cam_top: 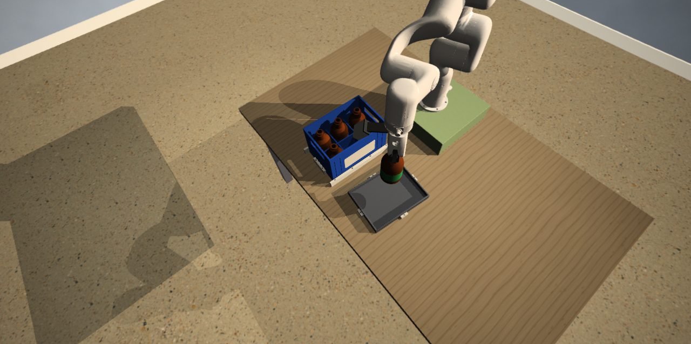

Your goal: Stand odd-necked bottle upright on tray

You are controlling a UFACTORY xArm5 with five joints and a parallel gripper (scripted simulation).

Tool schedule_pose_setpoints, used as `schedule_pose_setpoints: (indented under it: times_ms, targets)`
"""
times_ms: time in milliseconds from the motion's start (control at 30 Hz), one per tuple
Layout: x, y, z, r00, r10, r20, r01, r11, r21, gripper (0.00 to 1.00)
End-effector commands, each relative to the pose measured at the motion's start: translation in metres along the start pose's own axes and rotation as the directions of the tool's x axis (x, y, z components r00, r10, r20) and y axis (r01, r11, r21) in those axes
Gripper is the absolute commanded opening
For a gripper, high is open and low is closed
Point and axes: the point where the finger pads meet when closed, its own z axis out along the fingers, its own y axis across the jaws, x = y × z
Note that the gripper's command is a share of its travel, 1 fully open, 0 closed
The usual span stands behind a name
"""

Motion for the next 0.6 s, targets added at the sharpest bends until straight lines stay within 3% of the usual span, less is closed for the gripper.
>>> schedule_pose_setpoints:
  times_ms: [0, 567]
  targets:
    - [0.0, -0.001, 0.005, 1.0, 0.0, -0.001, 0.0, 1.0, 0.004, 0.0]
    - [0.0, -0.001, 0.04, 1.0, 0.0, -0.001, 0.0, 1.0, 0.004, 0.0]
